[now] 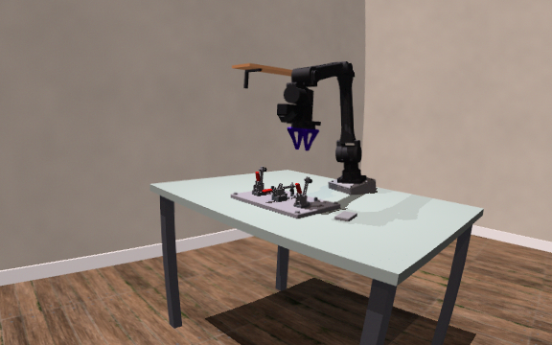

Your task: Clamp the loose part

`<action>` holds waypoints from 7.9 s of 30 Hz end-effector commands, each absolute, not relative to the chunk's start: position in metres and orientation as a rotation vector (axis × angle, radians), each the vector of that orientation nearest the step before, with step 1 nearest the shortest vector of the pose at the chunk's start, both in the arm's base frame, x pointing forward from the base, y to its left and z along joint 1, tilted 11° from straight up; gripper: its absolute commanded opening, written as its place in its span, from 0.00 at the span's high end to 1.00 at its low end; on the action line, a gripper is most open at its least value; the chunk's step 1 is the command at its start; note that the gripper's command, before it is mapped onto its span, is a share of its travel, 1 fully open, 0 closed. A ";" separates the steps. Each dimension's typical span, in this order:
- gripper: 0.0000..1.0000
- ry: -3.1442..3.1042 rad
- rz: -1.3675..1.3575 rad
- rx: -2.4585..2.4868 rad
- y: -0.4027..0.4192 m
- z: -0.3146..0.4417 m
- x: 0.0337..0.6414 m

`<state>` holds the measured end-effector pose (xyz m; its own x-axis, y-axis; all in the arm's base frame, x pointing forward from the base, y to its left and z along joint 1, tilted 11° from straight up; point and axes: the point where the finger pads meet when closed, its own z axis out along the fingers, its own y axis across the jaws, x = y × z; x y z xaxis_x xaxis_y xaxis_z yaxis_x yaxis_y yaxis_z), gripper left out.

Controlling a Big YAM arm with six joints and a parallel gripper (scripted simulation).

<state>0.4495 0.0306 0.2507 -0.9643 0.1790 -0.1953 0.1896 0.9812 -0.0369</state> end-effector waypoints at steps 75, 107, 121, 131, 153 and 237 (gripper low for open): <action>0.55 2.952 -0.090 0.276 0.019 0.161 0.476; 0.55 2.946 -0.087 0.281 0.017 0.141 0.481; 0.55 2.946 -0.088 0.281 0.017 0.141 0.481; 0.55 2.952 -0.089 0.277 0.016 0.122 0.481; 0.55 2.933 -0.084 0.279 0.014 0.110 0.488; 1.00 2.937 -0.083 0.276 0.024 0.115 0.470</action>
<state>0.4806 0.0195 0.1065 -0.9655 0.1769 -0.1913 0.1879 0.9813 -0.0409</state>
